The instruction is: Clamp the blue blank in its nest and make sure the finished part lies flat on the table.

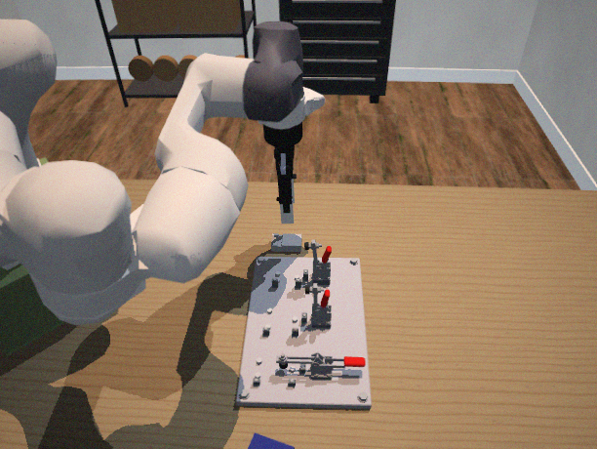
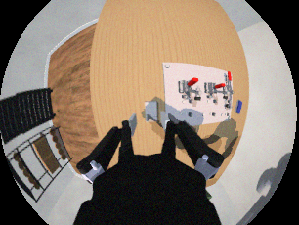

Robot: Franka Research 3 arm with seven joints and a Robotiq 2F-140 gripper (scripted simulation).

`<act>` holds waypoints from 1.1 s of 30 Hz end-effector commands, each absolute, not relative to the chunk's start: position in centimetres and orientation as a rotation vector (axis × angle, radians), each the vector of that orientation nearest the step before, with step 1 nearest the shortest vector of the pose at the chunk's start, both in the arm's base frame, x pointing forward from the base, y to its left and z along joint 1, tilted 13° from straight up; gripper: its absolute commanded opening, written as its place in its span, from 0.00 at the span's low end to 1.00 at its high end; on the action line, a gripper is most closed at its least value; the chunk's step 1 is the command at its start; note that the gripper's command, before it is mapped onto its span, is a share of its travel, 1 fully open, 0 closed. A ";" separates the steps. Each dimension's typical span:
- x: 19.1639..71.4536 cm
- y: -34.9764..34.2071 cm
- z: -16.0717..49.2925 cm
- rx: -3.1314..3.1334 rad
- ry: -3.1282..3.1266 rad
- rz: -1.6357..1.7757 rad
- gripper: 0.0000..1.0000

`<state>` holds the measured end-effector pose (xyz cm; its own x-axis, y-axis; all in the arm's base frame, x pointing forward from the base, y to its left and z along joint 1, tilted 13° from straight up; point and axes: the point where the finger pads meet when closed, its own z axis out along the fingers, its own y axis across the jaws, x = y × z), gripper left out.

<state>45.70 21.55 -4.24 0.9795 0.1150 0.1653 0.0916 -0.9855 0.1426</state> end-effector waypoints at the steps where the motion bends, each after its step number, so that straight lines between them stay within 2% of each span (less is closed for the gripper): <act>1: 45.1 21.2 -3.7 2.979 0.137 0.242 0.40; 17: 45.1 21.2 -3.5 2.979 0.137 0.242 0.40; 18: 45.1 21.2 -3.5 2.979 0.137 0.242 0.58; 33: 45.1 21.2 -3.5 2.979 0.137 0.242 0.58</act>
<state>45.20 21.14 -3.60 0.9826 0.1047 0.1533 0.0807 -0.9846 0.1554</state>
